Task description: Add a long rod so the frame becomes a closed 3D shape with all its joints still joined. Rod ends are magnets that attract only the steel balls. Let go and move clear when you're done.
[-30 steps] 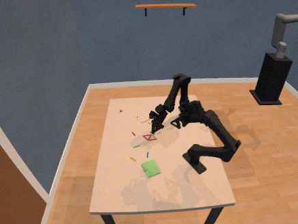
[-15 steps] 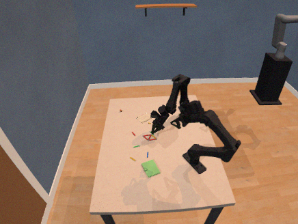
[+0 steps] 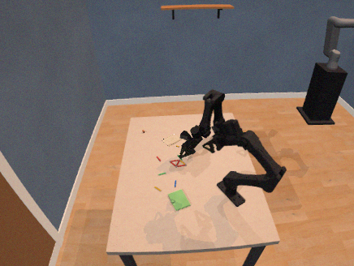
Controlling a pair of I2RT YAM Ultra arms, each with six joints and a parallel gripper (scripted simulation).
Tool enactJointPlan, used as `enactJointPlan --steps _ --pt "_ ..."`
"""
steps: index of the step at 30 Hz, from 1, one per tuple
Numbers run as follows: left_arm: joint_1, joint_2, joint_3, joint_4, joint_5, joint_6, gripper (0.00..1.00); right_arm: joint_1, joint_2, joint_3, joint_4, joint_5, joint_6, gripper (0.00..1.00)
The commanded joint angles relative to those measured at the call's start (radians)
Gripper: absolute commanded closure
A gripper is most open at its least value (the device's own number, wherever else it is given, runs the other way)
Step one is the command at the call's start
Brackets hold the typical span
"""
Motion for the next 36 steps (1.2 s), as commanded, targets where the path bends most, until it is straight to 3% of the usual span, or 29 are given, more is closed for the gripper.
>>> enactJointPlan --steps 1,36 --pt "0.005 0.016 0.022 0.002 0.004 0.003 0.00 0.016 0.024 -0.013 0.065 0.026 0.012 1.00" --pt "0.005 0.016 0.022 0.002 0.004 0.003 0.00 0.033 0.056 -0.030 0.095 0.036 0.020 1.00"
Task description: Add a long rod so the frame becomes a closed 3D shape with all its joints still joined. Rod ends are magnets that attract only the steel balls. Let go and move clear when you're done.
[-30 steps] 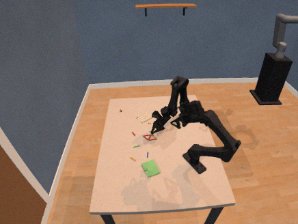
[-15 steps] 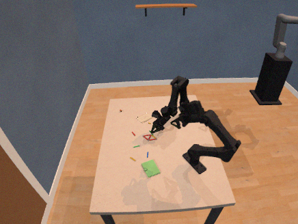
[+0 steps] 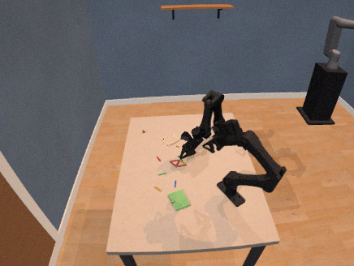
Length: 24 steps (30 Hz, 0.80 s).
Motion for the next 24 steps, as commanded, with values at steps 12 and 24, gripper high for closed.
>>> enactJointPlan --steps 12,24 --pt "0.005 0.016 0.022 0.002 0.004 0.003 0.00 0.066 0.114 -0.037 0.173 0.070 0.022 1.00" --pt "0.005 0.016 0.022 0.002 0.004 0.003 0.00 0.079 0.145 -0.038 0.211 0.084 0.024 1.00"
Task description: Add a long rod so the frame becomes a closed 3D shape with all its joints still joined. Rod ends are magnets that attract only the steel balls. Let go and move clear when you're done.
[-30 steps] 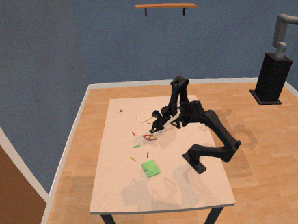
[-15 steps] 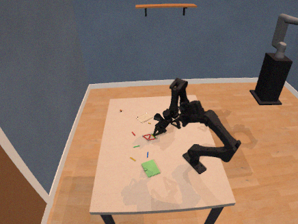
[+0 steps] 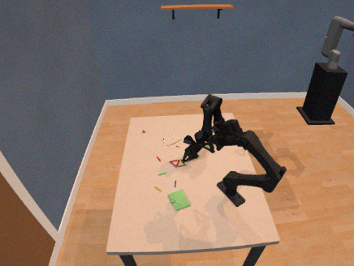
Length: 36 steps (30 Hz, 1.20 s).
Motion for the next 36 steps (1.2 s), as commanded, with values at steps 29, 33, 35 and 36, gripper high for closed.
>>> enactJointPlan --steps 29,33,35,36 --pt "0.091 0.930 0.067 0.629 0.041 0.027 0.00 0.005 -0.001 0.001 0.025 0.005 0.000 1.00" --pt "0.100 1.085 0.092 0.688 0.043 0.029 0.00 0.005 -0.001 0.001 0.025 0.005 0.000 1.00" --pt "0.100 1.085 0.092 0.688 0.043 0.029 0.00 0.005 -0.001 0.001 0.025 0.005 0.000 1.00" --pt "0.101 1.115 0.105 0.694 0.043 0.028 0.00 0.005 -0.001 0.001 0.025 0.005 0.000 1.00"
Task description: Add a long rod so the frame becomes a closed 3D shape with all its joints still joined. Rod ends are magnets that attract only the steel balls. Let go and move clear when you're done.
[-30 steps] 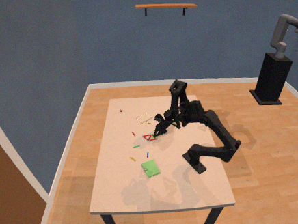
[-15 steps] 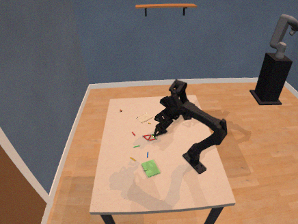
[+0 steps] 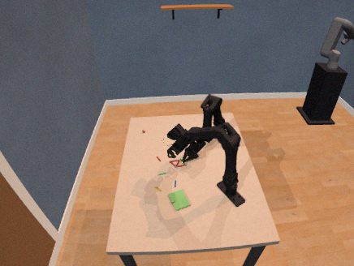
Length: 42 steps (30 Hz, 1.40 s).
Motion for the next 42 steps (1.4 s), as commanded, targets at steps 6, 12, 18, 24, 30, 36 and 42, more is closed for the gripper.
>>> enactJointPlan --steps 6,12,18,24,30,36,42 --pt "0.015 0.079 0.068 0.077 0.005 0.003 0.00 0.004 -0.003 0.001 0.015 0.003 0.000 1.00" --pt "0.013 0.076 0.070 0.075 0.004 0.003 0.00 0.004 -0.003 0.001 0.015 0.003 0.000 1.00" --pt "0.013 0.076 0.070 0.075 0.004 0.003 0.00 0.004 -0.003 0.001 0.015 0.003 0.000 1.00" --pt "0.014 0.105 0.096 -0.023 0.013 -0.024 0.45 0.004 -0.003 0.001 0.015 0.003 0.000 1.00" --pt "0.017 0.246 0.303 -0.294 0.019 -0.095 0.62 0.004 -0.003 0.001 0.015 0.003 0.000 1.00" --pt "0.021 0.401 0.506 -0.490 0.026 -0.141 0.62 0.004 -0.003 0.001 0.015 0.003 0.000 1.00" --pt "0.025 0.586 0.742 -0.714 0.034 -0.194 0.62 0.004 -0.003 0.001 0.015 0.003 0.000 1.00"
